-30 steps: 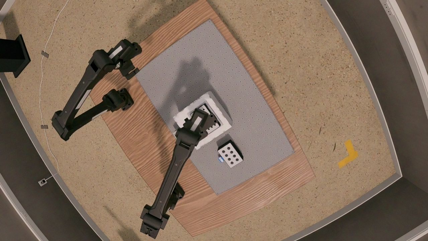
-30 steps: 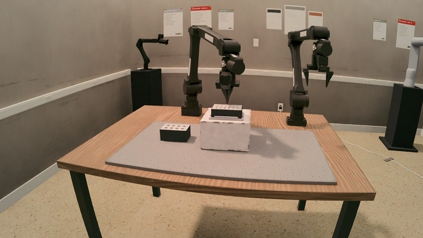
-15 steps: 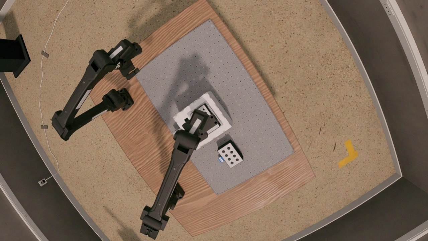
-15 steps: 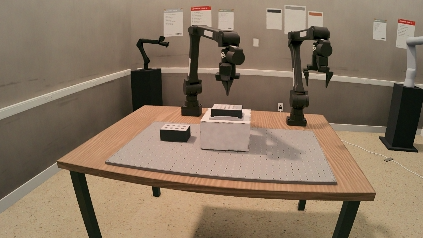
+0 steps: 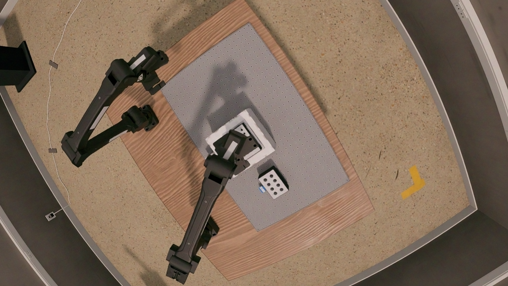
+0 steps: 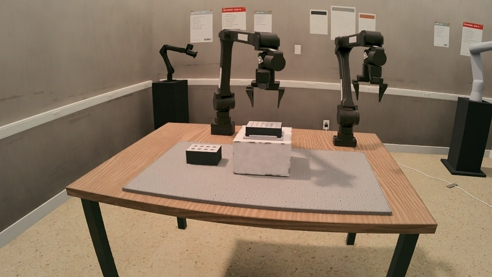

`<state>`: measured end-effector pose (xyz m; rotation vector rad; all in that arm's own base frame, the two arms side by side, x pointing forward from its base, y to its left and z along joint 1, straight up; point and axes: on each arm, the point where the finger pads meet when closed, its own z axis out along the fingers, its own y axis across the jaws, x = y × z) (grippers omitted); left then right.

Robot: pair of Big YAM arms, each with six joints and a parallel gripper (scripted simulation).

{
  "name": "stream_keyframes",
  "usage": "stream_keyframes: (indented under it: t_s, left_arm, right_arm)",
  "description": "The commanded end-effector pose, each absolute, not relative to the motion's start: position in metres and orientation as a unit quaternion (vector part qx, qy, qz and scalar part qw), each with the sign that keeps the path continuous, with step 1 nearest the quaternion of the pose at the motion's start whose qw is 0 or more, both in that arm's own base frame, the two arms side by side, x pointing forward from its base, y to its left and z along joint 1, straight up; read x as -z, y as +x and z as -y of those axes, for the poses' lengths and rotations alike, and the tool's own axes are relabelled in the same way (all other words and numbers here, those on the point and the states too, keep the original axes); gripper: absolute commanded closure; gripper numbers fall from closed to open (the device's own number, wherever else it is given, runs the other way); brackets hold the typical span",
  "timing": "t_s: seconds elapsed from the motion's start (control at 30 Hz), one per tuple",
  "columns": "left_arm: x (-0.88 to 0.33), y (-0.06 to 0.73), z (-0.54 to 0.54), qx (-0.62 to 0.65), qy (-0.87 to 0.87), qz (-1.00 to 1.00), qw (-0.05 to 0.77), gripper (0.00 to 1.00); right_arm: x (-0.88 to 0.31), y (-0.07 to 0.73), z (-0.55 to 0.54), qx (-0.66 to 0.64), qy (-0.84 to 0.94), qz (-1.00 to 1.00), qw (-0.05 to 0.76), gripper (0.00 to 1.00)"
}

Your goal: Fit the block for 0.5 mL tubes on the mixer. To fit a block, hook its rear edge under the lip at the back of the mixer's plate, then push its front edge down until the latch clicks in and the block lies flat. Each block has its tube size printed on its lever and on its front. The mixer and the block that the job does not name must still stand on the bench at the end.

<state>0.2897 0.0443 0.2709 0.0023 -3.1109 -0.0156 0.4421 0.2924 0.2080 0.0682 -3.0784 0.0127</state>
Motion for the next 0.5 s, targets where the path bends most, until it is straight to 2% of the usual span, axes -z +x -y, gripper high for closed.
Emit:
stream_keyframes:
  t_s: [0.0, 0.47]
  left_arm:
    - [-0.293, 0.305, -0.044, 0.01, -0.003, 1.0, -0.014, 0.0]
    - [-0.278, 0.296, -0.043, 0.008, -0.003, 1.0, 0.006, 0.0]
  right_arm:
    - [-0.229, 0.46, -0.292, 0.009, 0.019, 1.0, 0.011, 0.0]
    - [-0.272, 0.451, -0.284, 0.018, 0.019, 1.0, -0.016, 0.0]
